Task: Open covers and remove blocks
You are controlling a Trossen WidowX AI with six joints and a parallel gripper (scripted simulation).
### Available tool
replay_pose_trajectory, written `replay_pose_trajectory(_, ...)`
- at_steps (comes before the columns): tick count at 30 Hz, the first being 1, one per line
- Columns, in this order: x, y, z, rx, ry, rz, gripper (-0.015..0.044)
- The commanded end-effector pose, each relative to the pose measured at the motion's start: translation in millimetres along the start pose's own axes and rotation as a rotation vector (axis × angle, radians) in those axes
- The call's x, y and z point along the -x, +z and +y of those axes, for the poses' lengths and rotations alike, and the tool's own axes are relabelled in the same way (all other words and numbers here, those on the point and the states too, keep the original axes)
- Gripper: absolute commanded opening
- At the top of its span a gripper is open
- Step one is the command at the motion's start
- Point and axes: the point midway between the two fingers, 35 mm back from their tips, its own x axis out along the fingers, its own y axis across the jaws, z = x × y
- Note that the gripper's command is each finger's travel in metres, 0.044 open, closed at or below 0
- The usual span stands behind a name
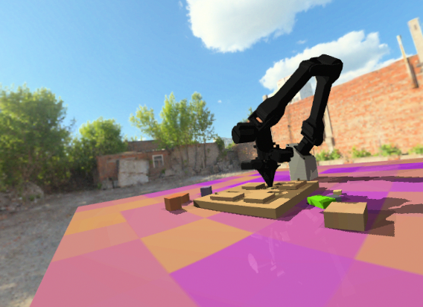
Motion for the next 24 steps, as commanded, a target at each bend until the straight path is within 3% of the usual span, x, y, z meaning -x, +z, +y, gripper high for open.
replay_pose_trajectory(1,6.4,-0.2,-1.6,0.005,-0.004,0.0,0.0)
replay_pose_trajectory(7,24.0,-1.0,-2.4,0.002,-0.002,0.002,0.0144)
replay_pose_trajectory(14,57.7,-0.6,-2.0,0.005,-0.004,0.002,0.0144)
replay_pose_trajectory(24,44.3,-0.8,-2.4,0.005,-0.005,0.002,0.0144)
